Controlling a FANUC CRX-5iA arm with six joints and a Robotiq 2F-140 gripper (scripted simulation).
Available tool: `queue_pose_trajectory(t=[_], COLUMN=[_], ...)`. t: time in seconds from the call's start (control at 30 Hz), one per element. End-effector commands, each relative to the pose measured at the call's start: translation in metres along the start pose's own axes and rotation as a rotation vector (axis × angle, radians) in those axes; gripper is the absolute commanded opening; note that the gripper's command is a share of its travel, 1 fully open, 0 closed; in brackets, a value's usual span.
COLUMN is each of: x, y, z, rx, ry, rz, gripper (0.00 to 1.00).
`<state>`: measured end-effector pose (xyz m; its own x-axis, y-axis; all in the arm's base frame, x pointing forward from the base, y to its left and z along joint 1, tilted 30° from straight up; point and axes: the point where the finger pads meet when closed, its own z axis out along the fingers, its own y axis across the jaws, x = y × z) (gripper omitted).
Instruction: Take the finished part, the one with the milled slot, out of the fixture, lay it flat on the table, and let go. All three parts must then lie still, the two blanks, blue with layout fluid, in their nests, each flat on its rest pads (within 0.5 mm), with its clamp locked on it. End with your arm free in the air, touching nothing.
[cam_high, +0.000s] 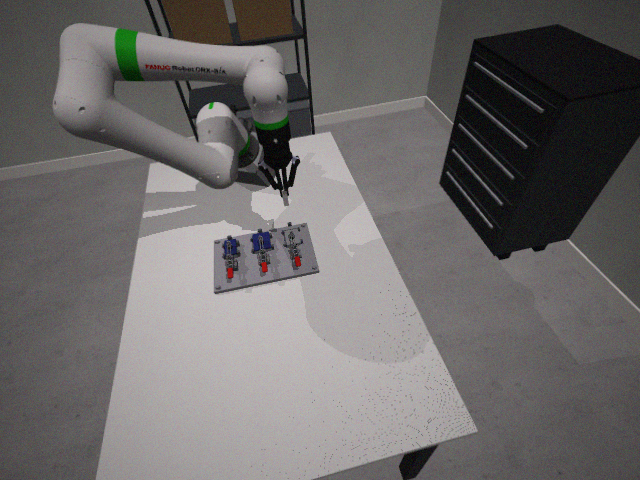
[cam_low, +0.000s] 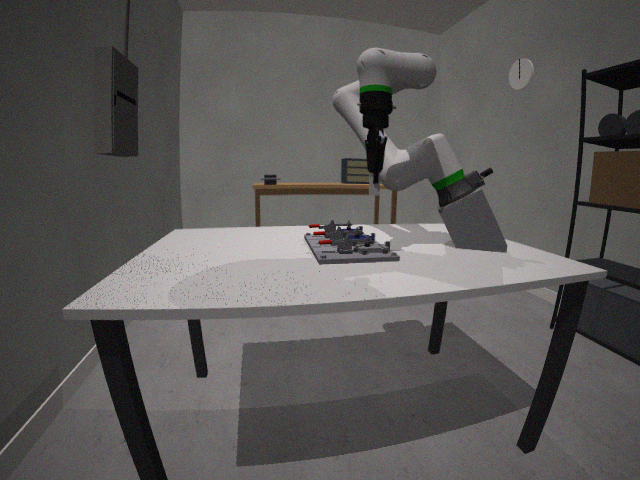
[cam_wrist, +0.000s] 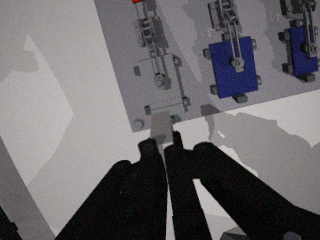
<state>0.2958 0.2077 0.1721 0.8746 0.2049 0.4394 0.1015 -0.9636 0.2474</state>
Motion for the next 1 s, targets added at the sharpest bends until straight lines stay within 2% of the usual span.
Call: queue_pose_trajectory(t=[0.0,0.7,0.73,0.97], x=[0.0,0.0,0.0,0.0], y=[-0.0001,-0.0001,-0.0001,-0.0001], z=[-0.0002,-0.0002,-0.0002,-0.0002], rx=[0.0,0.0,0.0,0.0], ry=[0.0,0.0,0.0,0.0], rz=[0.0,0.0,0.0,0.0], gripper=[0.0,0.0,0.58,0.58])
